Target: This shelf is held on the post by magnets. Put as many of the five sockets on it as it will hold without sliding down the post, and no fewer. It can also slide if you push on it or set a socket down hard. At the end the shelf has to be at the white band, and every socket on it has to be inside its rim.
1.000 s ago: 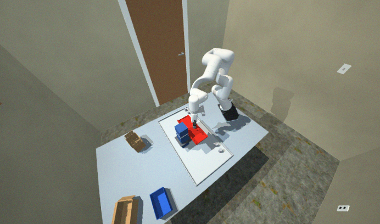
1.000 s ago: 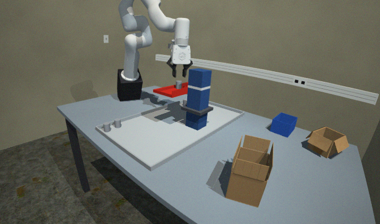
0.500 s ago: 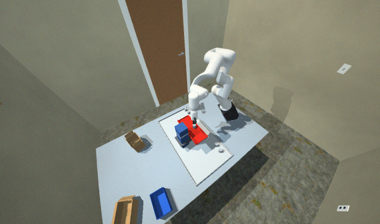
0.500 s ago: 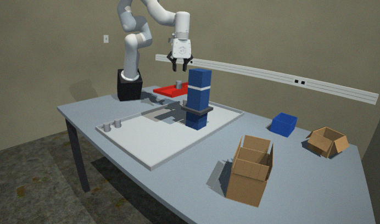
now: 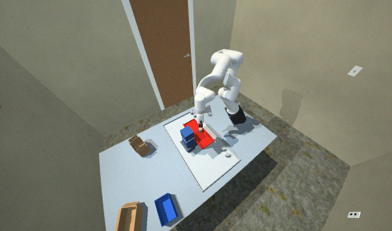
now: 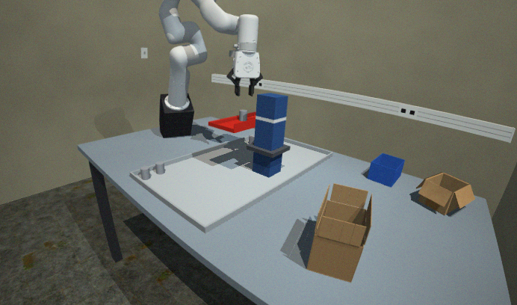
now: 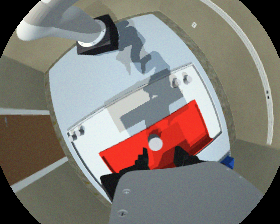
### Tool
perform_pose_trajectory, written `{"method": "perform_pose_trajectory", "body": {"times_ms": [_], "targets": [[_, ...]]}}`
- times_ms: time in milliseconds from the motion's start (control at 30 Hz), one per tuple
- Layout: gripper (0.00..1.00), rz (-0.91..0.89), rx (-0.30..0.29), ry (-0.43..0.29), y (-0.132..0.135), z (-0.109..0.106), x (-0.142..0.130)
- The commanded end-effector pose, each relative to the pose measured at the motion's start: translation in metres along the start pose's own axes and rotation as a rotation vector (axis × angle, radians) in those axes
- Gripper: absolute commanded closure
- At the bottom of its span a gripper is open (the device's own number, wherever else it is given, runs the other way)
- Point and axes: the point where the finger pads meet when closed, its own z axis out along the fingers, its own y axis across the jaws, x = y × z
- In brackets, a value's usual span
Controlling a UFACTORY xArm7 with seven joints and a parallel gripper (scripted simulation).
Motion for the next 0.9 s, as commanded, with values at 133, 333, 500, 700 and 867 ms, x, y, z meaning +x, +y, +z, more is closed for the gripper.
{"method": "perform_pose_trajectory", "body": {"times_ms": [133,333,500,700,867], "targets": [[0.00,-0.022,-0.002,-0.003,0.000,-0.002,0.000],[0.00,-0.148,0.002,-0.004,-0.004,-0.003,0.006],[0.00,-0.331,0.007,-0.004,-0.010,-0.005,0.015],[0.00,-0.583,0.012,-0.003,-0.017,-0.006,0.027],[0.00,-0.779,0.014,-0.002,-0.023,-0.006,0.036]]}}
